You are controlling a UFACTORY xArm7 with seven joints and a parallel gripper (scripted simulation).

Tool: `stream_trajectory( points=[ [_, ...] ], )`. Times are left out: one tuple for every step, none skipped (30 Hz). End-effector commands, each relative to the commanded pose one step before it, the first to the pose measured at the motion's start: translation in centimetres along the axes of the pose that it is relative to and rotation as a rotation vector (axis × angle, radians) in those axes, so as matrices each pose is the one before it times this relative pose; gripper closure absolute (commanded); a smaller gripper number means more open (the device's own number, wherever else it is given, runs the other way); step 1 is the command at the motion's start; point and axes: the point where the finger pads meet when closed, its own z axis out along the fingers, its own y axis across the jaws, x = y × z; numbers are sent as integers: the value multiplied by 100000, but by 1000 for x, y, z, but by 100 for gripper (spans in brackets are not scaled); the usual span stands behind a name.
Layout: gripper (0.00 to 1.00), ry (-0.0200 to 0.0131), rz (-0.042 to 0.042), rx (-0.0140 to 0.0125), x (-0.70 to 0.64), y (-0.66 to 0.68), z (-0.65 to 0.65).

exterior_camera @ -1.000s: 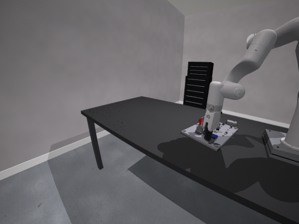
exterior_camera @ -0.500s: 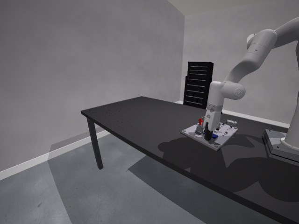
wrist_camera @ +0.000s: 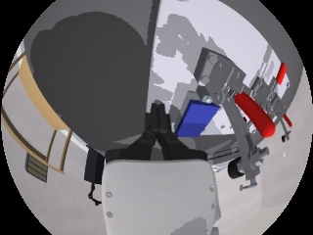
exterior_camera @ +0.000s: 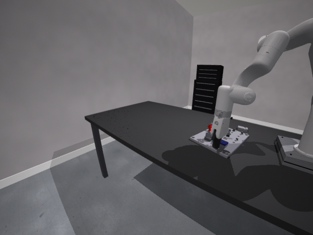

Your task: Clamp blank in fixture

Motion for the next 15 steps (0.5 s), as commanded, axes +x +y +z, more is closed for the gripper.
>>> stream_trajectory(
  points=[
    [100,320,96,195,150,-223,-137],
    [100,0,0,0,0,0,-10],
    [100,0,0,0,0,0,-64],
    [100,0,0,0,0,0,-150],
    [100,0,-1,0,-1,0,-248],
    [100,0,1,0,1,0,-344],
    [100,0,0,0,0,0,-422],
    [100,0,0,0,0,0,-476],
    [100,0,0,0,0,0,-498],
    [100,0,0,0,0,0,-485],
    [100,0,0,0,0,0,-438],
    [100,0,-1,0,-1,0,-361],
    [100,1,1,0,1,0,-265],
    [100,0,0,0,0,0,0],
    [100,0,0,0,0,0,0]
  ],
)
